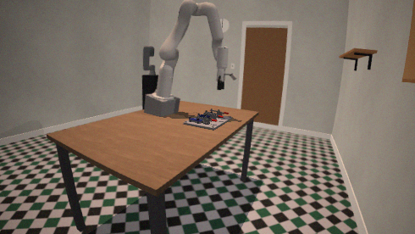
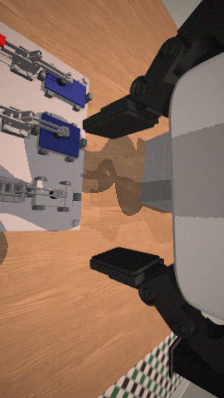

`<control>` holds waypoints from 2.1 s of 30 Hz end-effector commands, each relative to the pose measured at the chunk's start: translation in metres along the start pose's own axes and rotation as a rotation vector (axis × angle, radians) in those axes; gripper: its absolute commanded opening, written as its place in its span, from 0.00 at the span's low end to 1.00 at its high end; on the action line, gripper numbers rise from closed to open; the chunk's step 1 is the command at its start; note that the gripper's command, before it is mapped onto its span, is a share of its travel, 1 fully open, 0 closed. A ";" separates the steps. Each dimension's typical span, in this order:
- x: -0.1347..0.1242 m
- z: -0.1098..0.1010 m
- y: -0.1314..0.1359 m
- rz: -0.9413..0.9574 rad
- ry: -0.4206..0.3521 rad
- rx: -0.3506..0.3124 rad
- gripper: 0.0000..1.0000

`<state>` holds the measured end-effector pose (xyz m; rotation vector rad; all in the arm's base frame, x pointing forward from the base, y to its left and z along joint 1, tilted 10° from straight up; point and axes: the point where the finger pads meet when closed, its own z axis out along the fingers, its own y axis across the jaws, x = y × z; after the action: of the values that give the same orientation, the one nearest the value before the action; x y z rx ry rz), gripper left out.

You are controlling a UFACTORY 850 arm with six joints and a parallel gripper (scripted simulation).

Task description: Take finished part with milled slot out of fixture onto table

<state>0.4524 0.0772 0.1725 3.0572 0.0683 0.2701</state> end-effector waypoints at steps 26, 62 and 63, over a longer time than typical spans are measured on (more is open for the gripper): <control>-0.066 0.023 0.007 0.159 -0.014 0.030 1.00; -0.066 0.023 0.007 0.159 -0.014 0.030 0.00; -0.066 0.023 0.007 0.159 -0.014 0.030 0.00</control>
<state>0.3911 0.0649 0.1385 3.0979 -0.1734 0.2568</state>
